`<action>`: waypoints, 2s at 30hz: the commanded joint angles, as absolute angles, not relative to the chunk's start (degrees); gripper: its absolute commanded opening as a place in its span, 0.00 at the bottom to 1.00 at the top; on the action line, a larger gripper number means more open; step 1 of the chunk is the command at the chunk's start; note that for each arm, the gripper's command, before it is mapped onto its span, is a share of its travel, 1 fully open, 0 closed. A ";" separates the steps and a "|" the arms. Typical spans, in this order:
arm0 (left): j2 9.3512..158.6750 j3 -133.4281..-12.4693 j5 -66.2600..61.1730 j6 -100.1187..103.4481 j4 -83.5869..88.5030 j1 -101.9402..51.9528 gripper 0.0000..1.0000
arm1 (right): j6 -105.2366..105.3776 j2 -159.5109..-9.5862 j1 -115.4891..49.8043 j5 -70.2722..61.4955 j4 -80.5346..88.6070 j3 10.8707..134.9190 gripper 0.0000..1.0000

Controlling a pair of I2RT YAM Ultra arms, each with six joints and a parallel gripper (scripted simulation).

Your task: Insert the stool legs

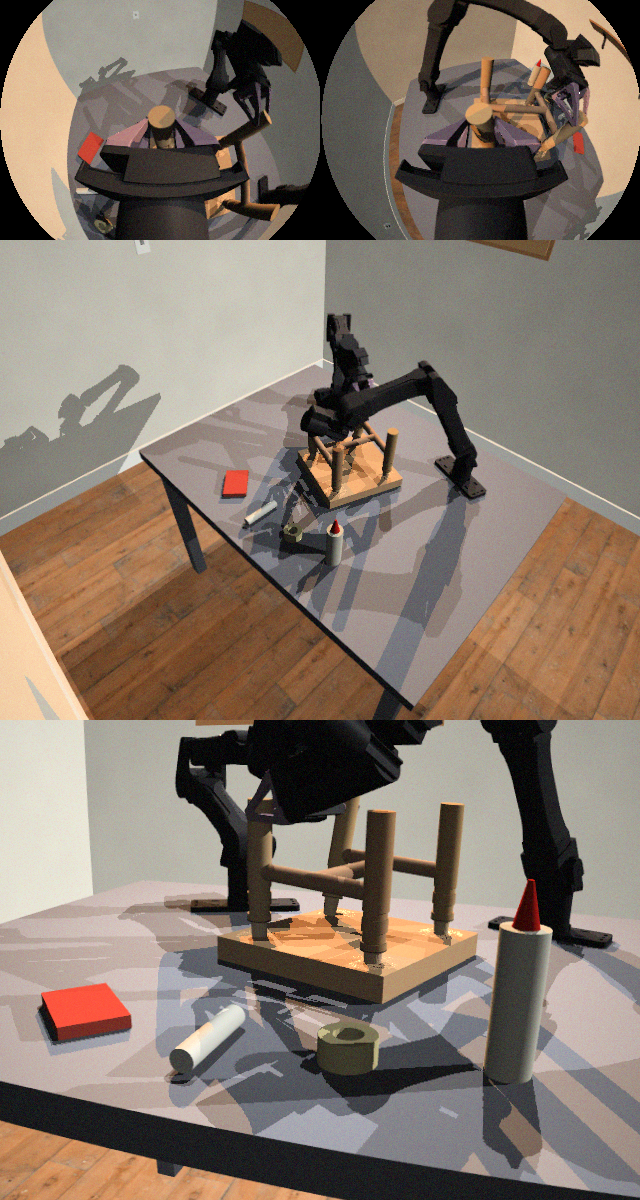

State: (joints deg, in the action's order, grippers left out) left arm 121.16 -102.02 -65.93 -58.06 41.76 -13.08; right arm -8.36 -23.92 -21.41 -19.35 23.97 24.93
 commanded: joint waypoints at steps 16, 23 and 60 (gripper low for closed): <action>119.69 -101.19 -67.27 -58.76 43.17 -13.88 0.28 | -7.27 -23.79 -20.77 -18.67 22.40 25.46 0.28; 119.48 -101.13 -67.99 -58.65 44.01 -14.13 0.28 | -7.23 -24.00 -20.49 -17.38 22.26 25.53 0.28; 118.91 -100.29 -72.44 -56.87 47.78 -15.63 0.28 | -7.26 -23.33 -18.44 -9.80 22.19 26.29 0.28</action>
